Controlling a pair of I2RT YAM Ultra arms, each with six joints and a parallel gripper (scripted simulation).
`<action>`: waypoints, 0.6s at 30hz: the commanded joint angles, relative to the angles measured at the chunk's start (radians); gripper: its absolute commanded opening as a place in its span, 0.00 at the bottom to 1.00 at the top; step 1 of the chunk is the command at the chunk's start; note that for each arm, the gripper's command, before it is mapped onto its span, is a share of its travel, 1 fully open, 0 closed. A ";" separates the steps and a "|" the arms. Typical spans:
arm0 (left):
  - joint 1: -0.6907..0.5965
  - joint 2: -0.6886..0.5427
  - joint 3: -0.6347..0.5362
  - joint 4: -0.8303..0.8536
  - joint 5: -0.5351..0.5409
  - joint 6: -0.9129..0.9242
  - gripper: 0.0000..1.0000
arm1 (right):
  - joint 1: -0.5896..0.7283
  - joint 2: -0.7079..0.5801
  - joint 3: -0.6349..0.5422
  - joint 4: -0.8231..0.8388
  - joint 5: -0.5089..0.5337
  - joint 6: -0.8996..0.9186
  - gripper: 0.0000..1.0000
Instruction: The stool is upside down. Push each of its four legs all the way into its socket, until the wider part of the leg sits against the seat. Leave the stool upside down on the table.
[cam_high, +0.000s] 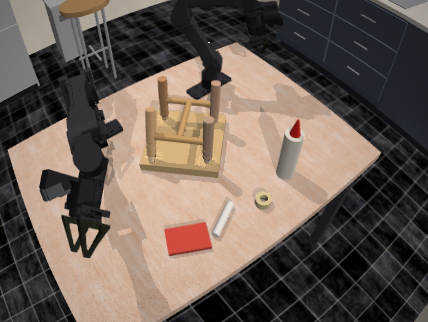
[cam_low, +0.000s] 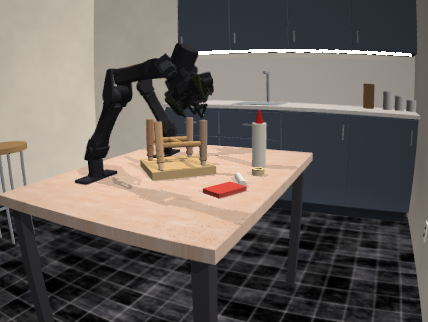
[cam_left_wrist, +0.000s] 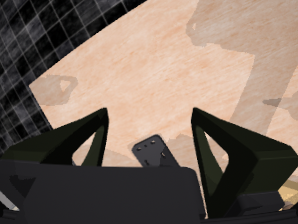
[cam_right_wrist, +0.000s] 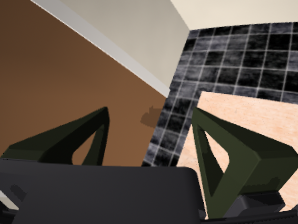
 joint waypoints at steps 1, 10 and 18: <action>-0.105 0.010 0.061 -0.020 0.078 0.149 0.69 | 0.037 -0.131 -0.059 -0.007 -0.096 -0.131 0.69; -0.418 0.021 0.126 -0.055 0.178 0.305 0.69 | 0.098 -0.304 -0.320 -0.005 -0.278 -0.333 0.69; -0.731 0.032 0.197 -0.083 0.318 0.562 0.69 | 0.171 -0.602 -0.648 0.061 -0.472 -0.562 0.69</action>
